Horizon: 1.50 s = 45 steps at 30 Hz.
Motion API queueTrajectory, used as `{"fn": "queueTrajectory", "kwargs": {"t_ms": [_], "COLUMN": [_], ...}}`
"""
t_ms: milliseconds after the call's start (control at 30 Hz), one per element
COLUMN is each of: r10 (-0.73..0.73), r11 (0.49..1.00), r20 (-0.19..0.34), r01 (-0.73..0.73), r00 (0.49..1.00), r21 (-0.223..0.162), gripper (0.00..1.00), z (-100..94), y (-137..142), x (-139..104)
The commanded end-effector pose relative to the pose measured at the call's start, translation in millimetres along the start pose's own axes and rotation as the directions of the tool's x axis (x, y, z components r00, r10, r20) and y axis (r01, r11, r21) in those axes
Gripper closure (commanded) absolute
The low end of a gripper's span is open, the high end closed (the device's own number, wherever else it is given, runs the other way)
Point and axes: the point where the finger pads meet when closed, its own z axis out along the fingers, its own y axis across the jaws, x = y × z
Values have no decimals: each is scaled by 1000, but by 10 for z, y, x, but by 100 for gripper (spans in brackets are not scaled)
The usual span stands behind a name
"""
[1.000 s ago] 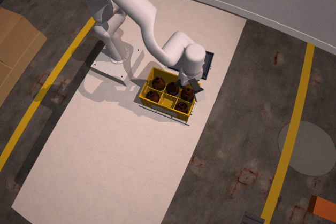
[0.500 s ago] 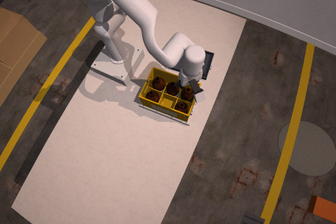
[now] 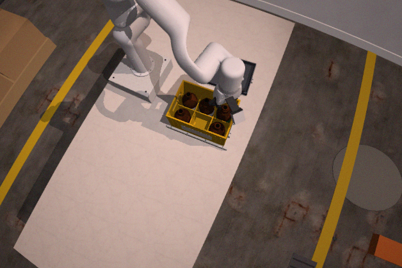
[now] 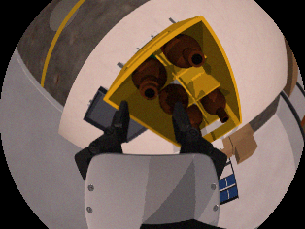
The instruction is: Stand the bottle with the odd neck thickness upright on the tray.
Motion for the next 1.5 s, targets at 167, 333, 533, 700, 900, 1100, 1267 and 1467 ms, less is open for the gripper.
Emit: {"fn": "queueTrajectory", "kwargs": {"t_ms": [167,333,533,700,900,1100,1267,1467], "r10": [0,0,0,0,0,0,0,0], "r11": [1000,1000,1000,1000,1000,1000,1000,1000], "r20": [-4,-4,-4,-4,-4,-4,-4,-4], "r01": [0,0,0,0,0,0,0,0], "r00": [1000,1000,1000,1000,1000,1000,1000,1000], "r21": [3,3,3,3,3,3,3,3], "gripper": [35,35,35,35,35,35,35,35], "z": [67,116,154,165,169,169,169,169], "y": [-10,-11,-12,-13,-13,-13,-13,-13], "x": [11,12,12,12,12,12,12,12]}}
